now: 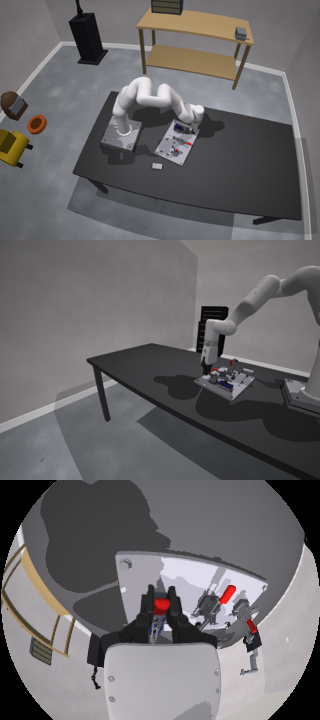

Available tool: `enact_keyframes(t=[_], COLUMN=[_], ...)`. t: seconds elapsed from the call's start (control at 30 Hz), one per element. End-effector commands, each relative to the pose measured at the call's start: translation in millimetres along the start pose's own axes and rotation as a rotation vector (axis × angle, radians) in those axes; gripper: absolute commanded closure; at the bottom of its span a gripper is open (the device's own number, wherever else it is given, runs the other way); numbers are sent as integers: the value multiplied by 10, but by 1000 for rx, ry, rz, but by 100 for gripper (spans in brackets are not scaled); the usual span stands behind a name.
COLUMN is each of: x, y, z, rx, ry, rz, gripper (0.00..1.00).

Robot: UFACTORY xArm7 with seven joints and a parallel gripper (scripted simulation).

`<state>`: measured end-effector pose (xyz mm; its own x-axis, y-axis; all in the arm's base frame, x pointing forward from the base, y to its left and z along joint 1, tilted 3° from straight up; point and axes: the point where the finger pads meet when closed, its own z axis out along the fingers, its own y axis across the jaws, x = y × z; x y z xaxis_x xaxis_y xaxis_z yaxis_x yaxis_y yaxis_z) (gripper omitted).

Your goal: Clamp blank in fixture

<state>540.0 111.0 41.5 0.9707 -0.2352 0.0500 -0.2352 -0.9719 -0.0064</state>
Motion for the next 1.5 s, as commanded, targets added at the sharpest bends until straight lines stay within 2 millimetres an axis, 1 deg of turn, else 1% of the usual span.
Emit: enact_keyframes(t=[0.0,0.67,1.47], x=[23,49,52], y=[-9,-9,-9], z=[9,69,77], rx=[2,2,2], ry=[3,3,3], rz=[-1,-1,-1], gripper=[100,100,100])
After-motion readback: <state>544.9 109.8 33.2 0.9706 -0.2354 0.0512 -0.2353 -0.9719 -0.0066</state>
